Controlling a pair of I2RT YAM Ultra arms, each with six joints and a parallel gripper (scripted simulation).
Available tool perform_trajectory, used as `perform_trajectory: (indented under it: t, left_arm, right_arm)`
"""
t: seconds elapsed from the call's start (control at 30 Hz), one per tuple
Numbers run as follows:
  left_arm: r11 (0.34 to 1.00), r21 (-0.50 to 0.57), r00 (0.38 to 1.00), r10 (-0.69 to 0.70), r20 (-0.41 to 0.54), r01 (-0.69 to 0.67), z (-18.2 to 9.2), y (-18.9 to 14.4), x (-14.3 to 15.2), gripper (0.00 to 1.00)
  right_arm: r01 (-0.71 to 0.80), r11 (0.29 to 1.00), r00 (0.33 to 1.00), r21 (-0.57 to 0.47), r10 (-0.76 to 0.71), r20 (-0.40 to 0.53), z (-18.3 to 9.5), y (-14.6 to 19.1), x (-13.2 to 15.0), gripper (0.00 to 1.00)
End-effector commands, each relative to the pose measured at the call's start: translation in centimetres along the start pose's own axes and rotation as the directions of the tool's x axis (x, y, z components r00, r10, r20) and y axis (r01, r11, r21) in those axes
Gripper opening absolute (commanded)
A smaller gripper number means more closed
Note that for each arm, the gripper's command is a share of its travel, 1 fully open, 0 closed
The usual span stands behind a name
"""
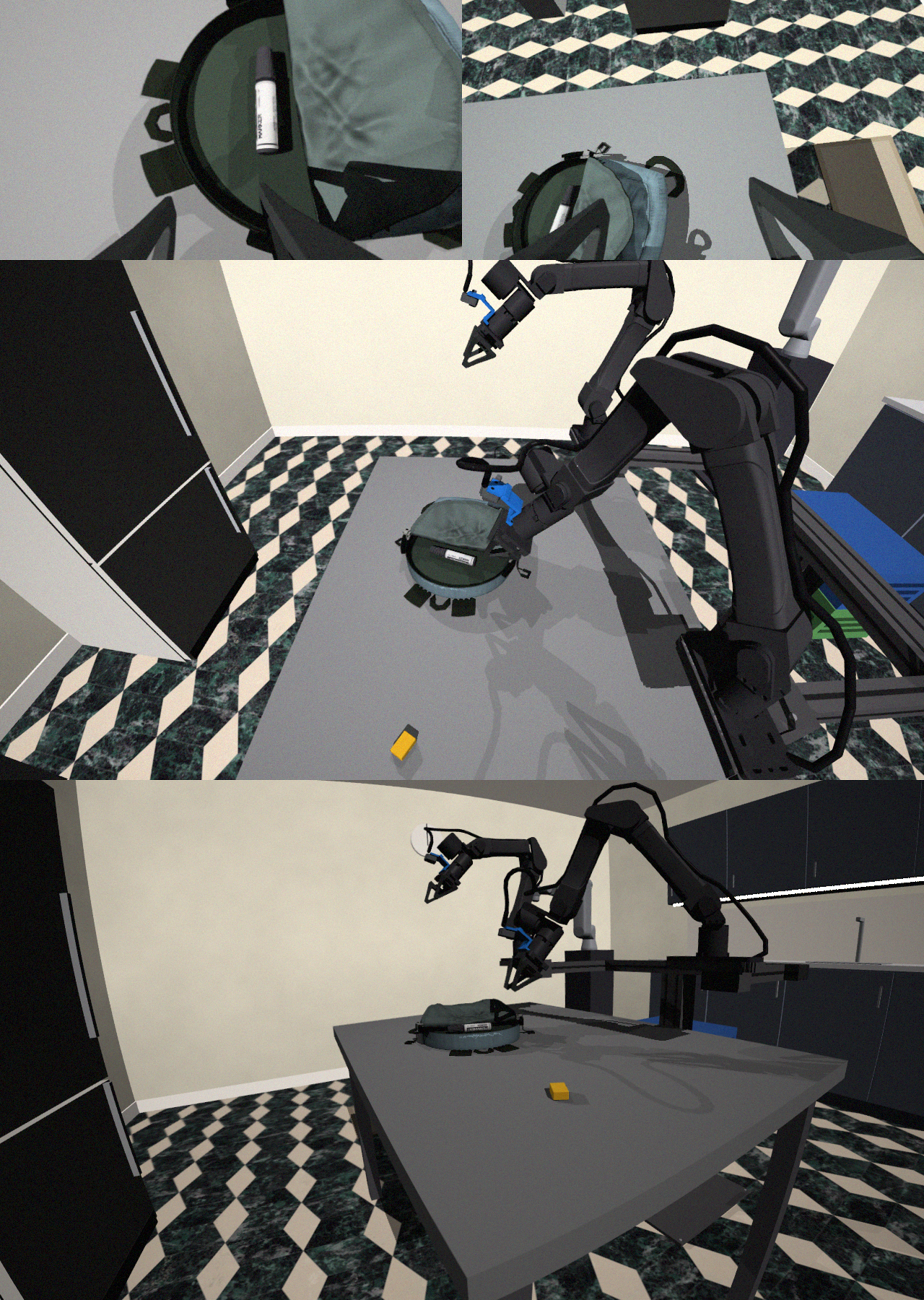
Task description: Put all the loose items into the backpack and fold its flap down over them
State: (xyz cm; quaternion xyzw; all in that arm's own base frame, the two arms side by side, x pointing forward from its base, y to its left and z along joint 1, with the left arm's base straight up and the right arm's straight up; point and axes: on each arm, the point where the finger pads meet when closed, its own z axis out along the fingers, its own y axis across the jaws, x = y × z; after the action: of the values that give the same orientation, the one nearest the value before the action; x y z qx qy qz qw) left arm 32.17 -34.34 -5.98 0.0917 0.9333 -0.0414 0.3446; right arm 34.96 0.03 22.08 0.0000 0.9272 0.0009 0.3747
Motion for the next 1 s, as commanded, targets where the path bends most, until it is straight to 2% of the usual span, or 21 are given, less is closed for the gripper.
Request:
perform_trajectory:
  t: [0.0,0.2,0.27,0.37,0.57,0.77,0.83,0.97]
  left_arm:
    - [0.982,-0.123,0.989,-0.144,0.026,0.146,-1.8,4.7,-0.3,0.52]
    - [0.922,-0.251,0.956,-0.289,0.054,0.293,-4.0,10.2,0.8,0.52]
    - [0.922,-0.251,0.956,-0.289,0.054,0.293,-4.0,10.2,0.8,0.52]
    - [0.878,-0.312,0.931,-0.358,0.074,0.363,-5.1,12.9,1.4,0.52]
    - [0.763,-0.423,0.866,-0.483,0.129,0.489,-7.3,18.4,2.6,0.52]
    - [0.616,-0.517,0.783,-0.589,0.199,0.595,-9.6,23.8,3.7,0.52]
    - [0.616,-0.517,0.783,-0.589,0.199,0.595,-9.6,23.8,3.7,0.52]
    - [0.503,-0.568,0.72,-0.647,0.253,0.651,-11.0,27.4,4.5,0.52]
  right_arm:
    - [0.001,1.0,1.0,0.002,-0.001,0.017,-0.3,0.0,-0.5,0.9]
    - [0.001,1.0,1.0,0.002,-0.001,0.017,-0.3,0.0,-0.5,0.9]
    - [0.001,1.0,1.0,0.002,-0.001,0.017,-0.3,0.0,-0.5,0.9]
    - [0.001,1.0,1.0,0.002,-0.001,0.017,-0.3,0.0,-0.5,0.9]
    - [0.001,1.0,1.0,0.002,-0.001,0.017,-0.3,0.0,-0.5,0.9]
    - [0.001,1.0,1.0,0.002,-0.001,0.017,-0.3,0.0,-0.5,0.9]
    - [0.001,1.0,1.0,0.002,-0.001,0.017,-0.3,0.0,-0.5,0.9]
    - [0.001,1.0,1.0,0.002,-0.001,0.017,-0.3,0.0,-0.5,0.9]
